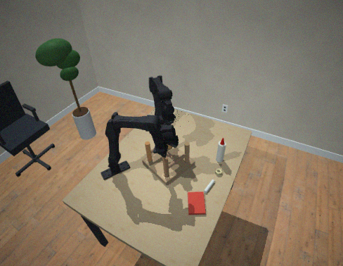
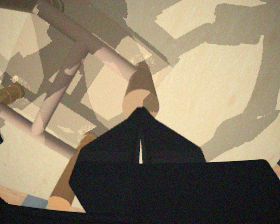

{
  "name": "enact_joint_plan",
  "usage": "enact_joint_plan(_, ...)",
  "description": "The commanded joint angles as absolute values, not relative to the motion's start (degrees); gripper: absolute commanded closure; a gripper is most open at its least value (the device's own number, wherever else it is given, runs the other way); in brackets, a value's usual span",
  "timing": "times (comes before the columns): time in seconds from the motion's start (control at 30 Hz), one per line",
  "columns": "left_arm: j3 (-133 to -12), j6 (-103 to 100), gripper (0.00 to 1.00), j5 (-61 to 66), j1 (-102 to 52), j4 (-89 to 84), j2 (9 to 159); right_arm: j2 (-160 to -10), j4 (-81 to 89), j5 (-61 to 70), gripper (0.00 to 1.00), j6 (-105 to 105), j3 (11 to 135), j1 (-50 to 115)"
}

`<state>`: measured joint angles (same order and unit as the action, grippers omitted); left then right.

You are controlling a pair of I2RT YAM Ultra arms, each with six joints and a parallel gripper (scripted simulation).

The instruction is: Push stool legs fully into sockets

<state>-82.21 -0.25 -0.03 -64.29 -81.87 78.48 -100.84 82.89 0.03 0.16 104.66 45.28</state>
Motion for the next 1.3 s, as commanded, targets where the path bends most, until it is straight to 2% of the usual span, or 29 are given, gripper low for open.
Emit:
enact_joint_plan(0.0, -82.5, 0.0, 1.0, -0.3, -64.1, -81.0, 76.6, -98.9, 81.0, -0.2, 1.0, 0.0, 105.3, 45.3)
enact_joint_plan(0.4, -78.2, -0.3, 1.0, 0.0, -64.3, -82.2, 79.9, -101.6, 80.0, 0.0, 1.0, 0.1, 99.8, 45.3)
enact_joint_plan(1.27, -77.3, -0.3, 1.0, 0.1, -64.3, -88.6, 83.1, -106.2, 89.0, 0.0, 1.0, 0.1, 100.2, 45.3)
